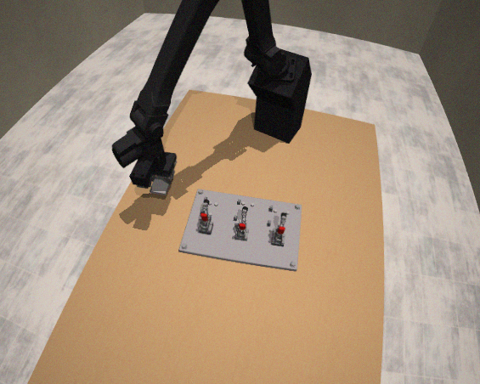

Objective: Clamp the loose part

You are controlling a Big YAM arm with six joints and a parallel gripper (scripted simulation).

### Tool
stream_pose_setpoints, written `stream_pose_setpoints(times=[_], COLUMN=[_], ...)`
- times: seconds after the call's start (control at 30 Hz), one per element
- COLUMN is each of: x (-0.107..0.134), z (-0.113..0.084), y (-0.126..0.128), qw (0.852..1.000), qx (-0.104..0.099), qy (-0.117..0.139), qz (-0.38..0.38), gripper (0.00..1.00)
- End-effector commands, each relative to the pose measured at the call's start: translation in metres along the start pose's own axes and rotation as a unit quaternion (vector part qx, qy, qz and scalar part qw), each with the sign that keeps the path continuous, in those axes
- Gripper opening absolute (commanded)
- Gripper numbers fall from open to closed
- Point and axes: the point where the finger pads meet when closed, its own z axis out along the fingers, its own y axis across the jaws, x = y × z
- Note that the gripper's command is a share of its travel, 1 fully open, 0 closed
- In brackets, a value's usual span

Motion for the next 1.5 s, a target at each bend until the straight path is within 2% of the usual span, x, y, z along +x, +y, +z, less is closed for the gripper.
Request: stream_pose_setpoints(times=[0.0,0.33,0.57,1.47], x=[-0.021,-0.019,-0.002,0.025], z=[-0.012,-0.009,0.012,0.028], y=[-0.011,-0.015,-0.011,-0.012], qw=[0.999,0.999,1.0,1.0], qx=[0.016,0.022,0.01,0.011], qy=[-0.025,-0.032,-0.017,-0.016], qz=[-0.014,-0.014,-0.011,-0.01], gripper=[0.0,0.0,0.0,0.0])
